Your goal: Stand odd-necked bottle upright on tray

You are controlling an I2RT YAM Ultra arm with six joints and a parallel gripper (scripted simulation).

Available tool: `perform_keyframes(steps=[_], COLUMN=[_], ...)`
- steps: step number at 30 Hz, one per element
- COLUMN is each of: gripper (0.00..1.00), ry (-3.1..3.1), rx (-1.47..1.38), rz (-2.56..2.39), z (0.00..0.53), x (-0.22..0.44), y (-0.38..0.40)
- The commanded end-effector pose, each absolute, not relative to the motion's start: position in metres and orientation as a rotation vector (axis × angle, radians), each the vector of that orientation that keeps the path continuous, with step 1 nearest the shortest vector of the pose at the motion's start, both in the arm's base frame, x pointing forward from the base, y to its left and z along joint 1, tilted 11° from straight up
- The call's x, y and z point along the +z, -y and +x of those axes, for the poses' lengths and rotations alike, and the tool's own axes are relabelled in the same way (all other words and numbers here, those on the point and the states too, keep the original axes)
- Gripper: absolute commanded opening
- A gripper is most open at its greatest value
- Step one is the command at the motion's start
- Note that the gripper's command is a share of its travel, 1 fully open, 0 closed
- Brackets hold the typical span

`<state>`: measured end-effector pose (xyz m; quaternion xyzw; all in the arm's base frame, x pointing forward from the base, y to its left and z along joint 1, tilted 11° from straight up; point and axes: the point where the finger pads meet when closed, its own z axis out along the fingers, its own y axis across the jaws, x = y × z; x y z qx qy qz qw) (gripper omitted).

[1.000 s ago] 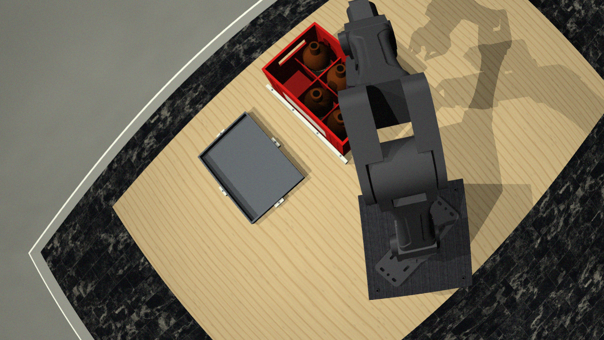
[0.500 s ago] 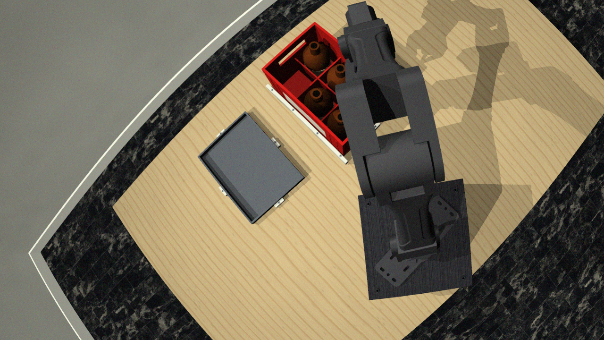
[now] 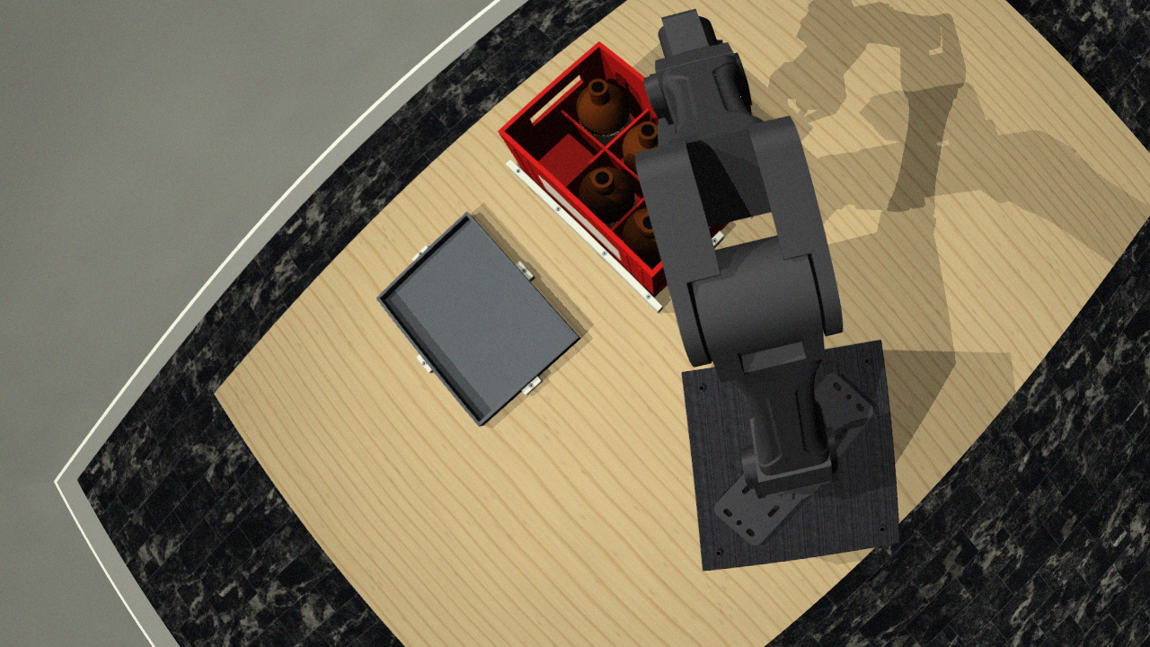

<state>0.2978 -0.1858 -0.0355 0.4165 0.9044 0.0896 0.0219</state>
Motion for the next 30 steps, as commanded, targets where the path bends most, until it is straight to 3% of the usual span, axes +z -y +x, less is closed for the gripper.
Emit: perform_keyframes(steps=[1,30], gripper=[0.61,0.61], ry=[-2.806,-2.782], rx=[0.282,0.27], rz=[1.288,1.276], z=[0.2987,0.3037], x=[-0.0439,-0.0383], y=[0.1815,0.186])
